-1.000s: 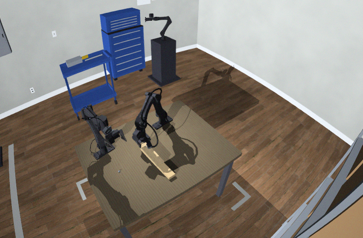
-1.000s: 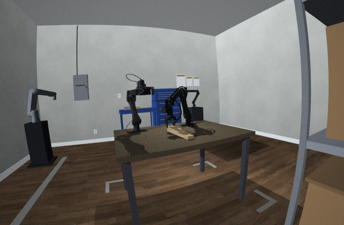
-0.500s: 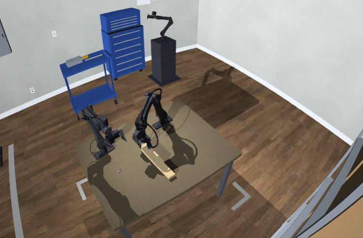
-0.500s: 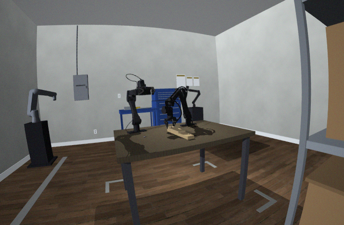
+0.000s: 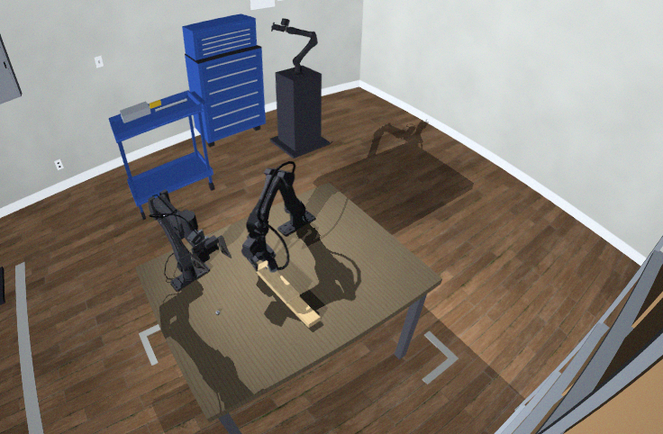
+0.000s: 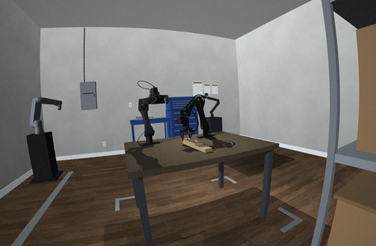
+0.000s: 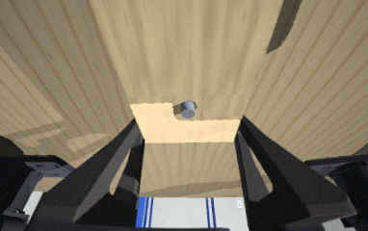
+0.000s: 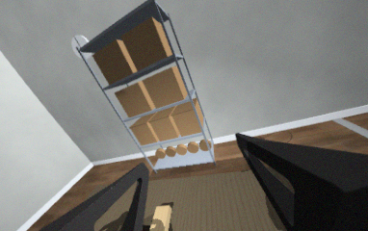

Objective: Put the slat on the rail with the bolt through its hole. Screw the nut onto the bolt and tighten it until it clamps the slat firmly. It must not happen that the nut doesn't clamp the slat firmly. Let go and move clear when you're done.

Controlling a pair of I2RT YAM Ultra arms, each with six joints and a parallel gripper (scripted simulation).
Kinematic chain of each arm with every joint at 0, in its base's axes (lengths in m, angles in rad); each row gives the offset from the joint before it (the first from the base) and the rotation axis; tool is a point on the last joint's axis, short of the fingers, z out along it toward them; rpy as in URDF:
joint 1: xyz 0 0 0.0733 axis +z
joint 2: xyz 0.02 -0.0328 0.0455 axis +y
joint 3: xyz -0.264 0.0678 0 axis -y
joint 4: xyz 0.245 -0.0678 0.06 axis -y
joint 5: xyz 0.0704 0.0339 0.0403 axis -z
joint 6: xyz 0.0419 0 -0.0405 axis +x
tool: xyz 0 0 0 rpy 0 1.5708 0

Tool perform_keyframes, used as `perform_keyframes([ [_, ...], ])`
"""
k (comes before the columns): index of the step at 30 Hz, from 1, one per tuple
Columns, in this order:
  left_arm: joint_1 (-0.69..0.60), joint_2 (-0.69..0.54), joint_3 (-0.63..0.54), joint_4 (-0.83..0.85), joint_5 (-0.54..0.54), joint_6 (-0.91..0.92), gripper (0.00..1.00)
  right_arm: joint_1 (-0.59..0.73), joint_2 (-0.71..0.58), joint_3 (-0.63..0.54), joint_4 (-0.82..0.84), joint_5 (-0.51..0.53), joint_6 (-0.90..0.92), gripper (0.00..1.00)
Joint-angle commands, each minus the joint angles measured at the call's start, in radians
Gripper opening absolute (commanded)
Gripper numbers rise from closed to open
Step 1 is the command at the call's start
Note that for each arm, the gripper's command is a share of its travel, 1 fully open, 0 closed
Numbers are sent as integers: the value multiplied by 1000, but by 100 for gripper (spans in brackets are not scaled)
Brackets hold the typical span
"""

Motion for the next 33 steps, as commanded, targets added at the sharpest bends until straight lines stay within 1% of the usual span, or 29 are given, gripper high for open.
perform_keyframes([
  [1,1,0,-4,10,-10,-3,72,-1,1,13,5,-10,5,100],
  [5,1,-3,0,6,-8,-5,72,-1,1,13,5,-10,5,100],
  [7,0,-6,4,1,0,0,95,-1,1,13,5,-10,5,100],
  [8,0,-6,4,1,0,0,100,-1,1,13,5,-10,5,100],
  [17,0,-6,4,1,0,0,100,-1,1,13,5,-10,5,100],
  [27,-11,-51,115,-146,-18,-12,100,-1,1,13,5,-10,5,100],
  [33,-11,-50,132,-164,-19,-12,100,-1,1,13,5,-10,5,100],
])
